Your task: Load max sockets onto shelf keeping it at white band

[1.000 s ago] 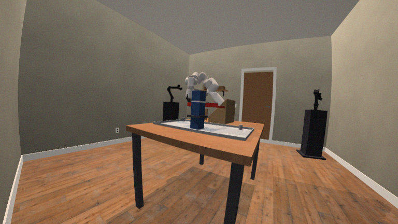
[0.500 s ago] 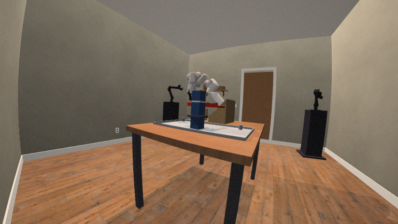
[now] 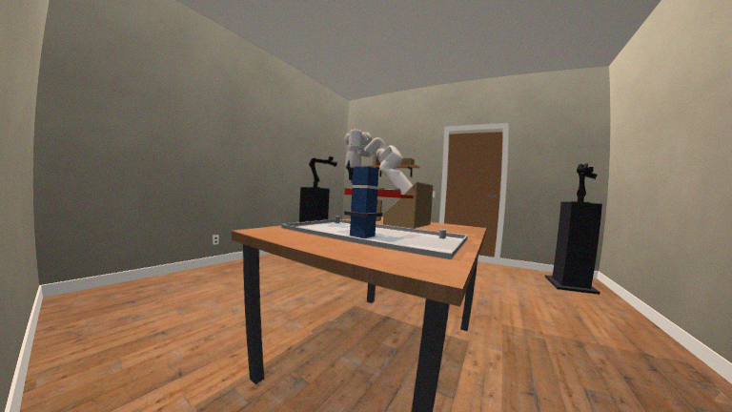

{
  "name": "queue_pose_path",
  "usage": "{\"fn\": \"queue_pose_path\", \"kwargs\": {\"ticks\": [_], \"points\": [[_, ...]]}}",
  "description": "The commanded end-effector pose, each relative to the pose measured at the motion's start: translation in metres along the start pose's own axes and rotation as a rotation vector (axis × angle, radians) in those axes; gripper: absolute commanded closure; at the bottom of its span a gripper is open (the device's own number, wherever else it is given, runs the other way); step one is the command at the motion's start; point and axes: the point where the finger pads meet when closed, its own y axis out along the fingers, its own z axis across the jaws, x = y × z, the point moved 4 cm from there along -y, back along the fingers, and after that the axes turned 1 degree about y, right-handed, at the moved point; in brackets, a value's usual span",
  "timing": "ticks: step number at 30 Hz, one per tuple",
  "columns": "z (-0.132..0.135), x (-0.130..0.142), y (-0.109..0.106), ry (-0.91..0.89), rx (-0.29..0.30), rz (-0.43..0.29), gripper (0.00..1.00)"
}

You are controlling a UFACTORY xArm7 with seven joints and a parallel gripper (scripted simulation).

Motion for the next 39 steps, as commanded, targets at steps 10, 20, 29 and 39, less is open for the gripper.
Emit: {"fn": "queue_pose_path", "kwargs": {"ticks": [10,20,29,39], "points": [[0.000,0.000,-0.003,0.000,0.004,0.000,1.00],[0.014,-0.056,-0.006,0.004,0.009,-0.012,1.00],[0.014,-0.144,-0.005,0.003,0.012,-0.011,1.00],[-0.002,-0.206,-0.002,0.001,0.004,0.000,1.00]]}}
